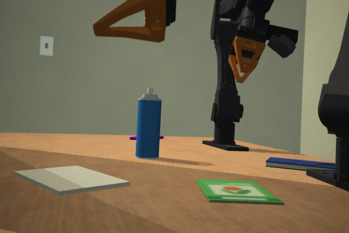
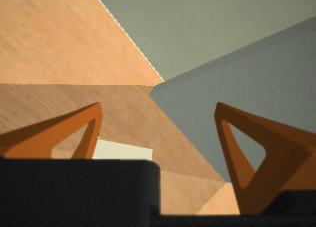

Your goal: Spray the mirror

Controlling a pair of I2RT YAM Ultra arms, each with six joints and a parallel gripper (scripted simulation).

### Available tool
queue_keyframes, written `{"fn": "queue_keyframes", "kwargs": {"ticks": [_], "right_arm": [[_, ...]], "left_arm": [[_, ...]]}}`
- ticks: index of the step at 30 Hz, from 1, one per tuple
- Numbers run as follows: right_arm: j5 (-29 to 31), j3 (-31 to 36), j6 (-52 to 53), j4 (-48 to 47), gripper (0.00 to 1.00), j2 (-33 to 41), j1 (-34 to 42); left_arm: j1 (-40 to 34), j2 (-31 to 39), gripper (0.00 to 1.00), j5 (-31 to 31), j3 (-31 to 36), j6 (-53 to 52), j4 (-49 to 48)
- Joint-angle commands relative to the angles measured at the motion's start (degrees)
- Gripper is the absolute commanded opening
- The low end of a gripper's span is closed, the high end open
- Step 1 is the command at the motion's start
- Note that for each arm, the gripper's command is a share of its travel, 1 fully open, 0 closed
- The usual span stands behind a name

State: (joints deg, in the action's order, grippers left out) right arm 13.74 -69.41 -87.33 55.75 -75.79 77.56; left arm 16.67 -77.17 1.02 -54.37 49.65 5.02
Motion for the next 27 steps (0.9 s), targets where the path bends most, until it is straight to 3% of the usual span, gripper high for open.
{"fn": "queue_keyframes", "kwargs": {"ticks": [1, 27], "right_arm": [[-1.5, 0.6, 5.6, -3.7, 0.37, 1.8, -1.4], [-6.4, 4.1, 37.6, -24.5, 0.37, 8.0, -30.2]], "left_arm": [[-0.8, 2.0, 1.00, -0.5, -2.2, -3.4, -1.0], [-7.0, 8.4, 1.00, -0.8, -4.4, -21.2, -3.0]]}}
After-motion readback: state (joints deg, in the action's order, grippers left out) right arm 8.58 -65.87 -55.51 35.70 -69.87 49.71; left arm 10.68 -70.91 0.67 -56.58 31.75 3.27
